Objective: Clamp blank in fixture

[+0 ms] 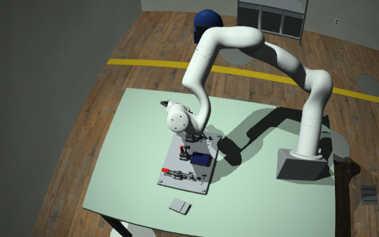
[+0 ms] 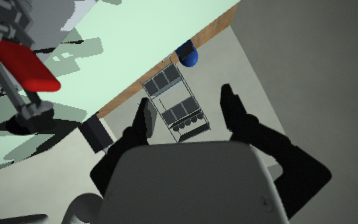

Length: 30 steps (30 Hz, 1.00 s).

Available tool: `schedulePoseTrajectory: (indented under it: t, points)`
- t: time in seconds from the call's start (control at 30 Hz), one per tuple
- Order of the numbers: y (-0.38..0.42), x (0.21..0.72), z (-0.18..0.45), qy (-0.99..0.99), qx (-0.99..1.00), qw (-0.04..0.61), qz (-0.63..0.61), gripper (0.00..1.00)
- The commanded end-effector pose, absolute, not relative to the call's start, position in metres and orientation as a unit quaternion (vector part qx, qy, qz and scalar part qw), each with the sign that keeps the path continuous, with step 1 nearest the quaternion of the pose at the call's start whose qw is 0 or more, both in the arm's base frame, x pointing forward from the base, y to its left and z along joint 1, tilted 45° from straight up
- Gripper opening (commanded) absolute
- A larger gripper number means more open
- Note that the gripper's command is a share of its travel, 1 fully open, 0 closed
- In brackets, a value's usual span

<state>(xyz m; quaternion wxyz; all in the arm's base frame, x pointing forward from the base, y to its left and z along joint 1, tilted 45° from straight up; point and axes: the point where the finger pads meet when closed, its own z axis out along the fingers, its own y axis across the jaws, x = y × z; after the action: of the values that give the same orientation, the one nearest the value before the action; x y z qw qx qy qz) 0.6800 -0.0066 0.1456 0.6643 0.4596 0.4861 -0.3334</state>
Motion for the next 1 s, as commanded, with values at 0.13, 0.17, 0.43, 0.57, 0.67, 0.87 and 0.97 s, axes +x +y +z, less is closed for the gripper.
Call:
schedulePoseTrajectory:
  t: [0.13,0.17,0.43,0.57,0.67,0.87,0.97]
  points:
    - [-0.006,0.68,0.146,0.486,0.46,0.665,-0.333,1.0]
    - [-0.006,0.68,0.146,0.486,0.46,0.665,-0.333,1.0]
    - [-0.006,0.68,0.146,0.486,0.46,0.665,-0.333,1.0]
    - [-0.006,0.68,0.146,0.486,0.46,0.665,-0.333,1.0]
    - [-0.004,0.678,0.145,0.495,0.455,0.659,-0.335,1.0]
    - [0.011,0.661,0.134,0.569,0.416,0.614,-0.355,1.0]
    - [0.021,0.65,0.127,0.616,0.387,0.579,-0.367,1.0]
